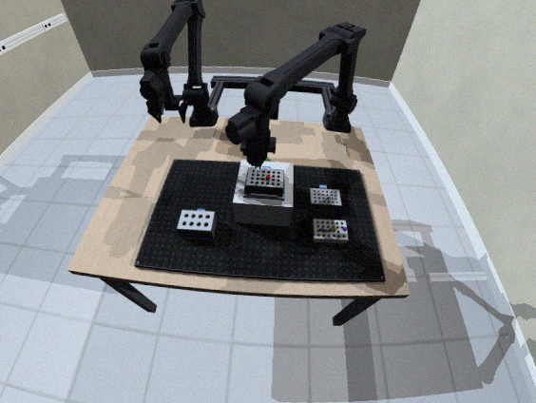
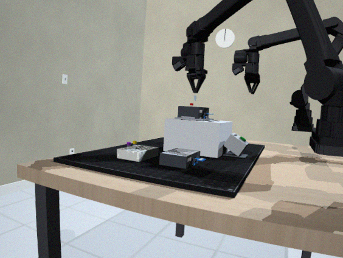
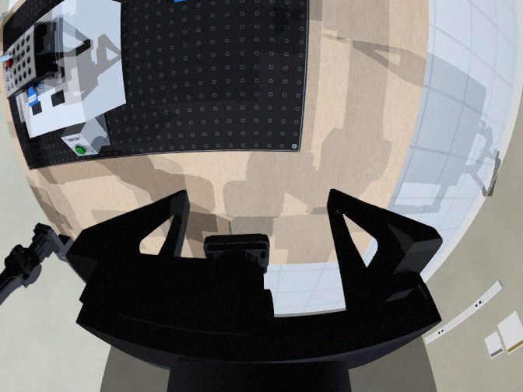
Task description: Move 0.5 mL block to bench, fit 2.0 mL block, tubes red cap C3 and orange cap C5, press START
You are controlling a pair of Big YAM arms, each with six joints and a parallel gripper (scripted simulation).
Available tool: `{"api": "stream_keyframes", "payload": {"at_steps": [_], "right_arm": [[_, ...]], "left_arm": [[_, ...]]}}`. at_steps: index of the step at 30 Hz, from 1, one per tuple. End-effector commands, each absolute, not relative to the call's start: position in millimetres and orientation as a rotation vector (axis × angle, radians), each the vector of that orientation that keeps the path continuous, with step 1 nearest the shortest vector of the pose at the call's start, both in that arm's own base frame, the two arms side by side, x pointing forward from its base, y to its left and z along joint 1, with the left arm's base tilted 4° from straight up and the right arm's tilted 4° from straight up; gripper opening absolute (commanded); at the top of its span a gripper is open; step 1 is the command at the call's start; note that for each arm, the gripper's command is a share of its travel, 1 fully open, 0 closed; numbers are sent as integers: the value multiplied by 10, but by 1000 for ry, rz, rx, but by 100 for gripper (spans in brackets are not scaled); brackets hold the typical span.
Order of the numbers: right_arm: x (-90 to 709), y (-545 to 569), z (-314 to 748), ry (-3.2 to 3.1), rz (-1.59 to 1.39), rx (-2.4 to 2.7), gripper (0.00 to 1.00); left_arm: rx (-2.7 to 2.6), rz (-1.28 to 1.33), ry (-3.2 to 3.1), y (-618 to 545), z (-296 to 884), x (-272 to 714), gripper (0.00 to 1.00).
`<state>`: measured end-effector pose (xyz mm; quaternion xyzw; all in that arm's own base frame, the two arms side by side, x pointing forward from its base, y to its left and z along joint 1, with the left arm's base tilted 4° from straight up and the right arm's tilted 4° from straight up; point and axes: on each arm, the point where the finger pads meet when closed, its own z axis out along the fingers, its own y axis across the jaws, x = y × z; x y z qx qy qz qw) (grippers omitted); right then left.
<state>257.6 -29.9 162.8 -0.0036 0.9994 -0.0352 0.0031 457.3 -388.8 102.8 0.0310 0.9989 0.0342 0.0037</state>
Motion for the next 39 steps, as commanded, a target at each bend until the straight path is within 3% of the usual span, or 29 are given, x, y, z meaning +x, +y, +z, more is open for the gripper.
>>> {"api": "stream_keyframes", "payload": {"at_steps": [1,39], "right_arm": [[2803,-323,1919,3058,-111,10,100],[2738,-314,1820,3084,-108,8,100]], "left_arm": [[122,121,3134,-3935,867,4595,9],[130,48,3077,-4047,1176,4663,9]]}}
